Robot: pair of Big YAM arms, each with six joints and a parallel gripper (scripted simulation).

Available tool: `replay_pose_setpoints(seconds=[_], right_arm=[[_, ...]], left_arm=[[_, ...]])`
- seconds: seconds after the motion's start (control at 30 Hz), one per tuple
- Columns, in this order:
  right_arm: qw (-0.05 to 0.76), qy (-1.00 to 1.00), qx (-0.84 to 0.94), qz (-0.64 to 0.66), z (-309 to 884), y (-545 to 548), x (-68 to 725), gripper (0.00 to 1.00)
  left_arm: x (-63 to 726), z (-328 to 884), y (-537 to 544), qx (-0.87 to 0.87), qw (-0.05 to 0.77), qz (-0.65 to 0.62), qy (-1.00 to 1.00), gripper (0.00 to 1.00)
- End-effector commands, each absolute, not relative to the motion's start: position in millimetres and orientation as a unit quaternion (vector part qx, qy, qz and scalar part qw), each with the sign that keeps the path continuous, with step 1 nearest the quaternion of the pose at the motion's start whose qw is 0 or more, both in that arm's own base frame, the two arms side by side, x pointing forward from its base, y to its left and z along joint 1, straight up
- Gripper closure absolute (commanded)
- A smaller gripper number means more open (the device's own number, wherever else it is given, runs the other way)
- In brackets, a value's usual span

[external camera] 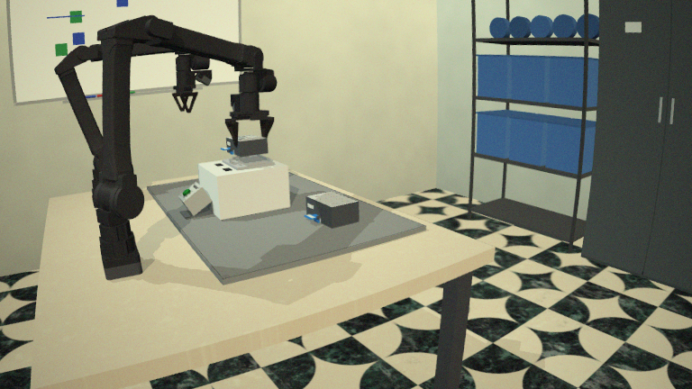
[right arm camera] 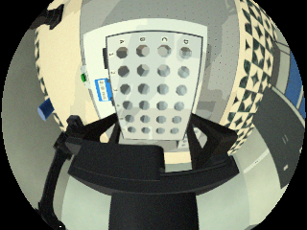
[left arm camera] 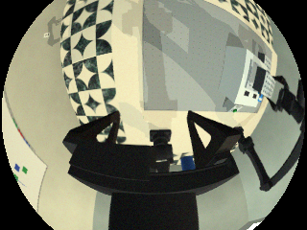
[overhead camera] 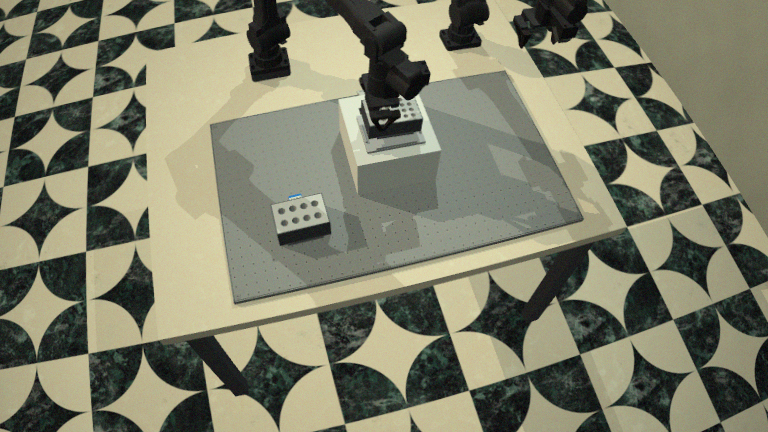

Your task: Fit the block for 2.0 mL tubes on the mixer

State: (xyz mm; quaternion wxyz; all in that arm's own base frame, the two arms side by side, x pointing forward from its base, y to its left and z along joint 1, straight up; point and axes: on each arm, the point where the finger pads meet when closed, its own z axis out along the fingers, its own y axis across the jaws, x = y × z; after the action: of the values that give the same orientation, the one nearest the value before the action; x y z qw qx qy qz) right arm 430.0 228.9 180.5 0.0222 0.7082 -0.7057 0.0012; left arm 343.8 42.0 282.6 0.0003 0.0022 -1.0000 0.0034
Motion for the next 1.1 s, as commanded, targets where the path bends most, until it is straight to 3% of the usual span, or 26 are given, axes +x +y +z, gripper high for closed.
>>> replay_pose_setpoints(seconds=[0.0, 1.07], right_arm=[[-0.042, -0.698, 0.715, 0.020, 240, 244, 446, 1.00], [-0.041, -0.706, 0.707, 0.020, 243, 232, 439, 1.00]], left_arm=[[360, 311, 42, 0.001, -0.039, -0.002, -0.999, 0.00], [346, 284, 40, 0.001, -0.004, 0.002, -1.000, 0.00]])
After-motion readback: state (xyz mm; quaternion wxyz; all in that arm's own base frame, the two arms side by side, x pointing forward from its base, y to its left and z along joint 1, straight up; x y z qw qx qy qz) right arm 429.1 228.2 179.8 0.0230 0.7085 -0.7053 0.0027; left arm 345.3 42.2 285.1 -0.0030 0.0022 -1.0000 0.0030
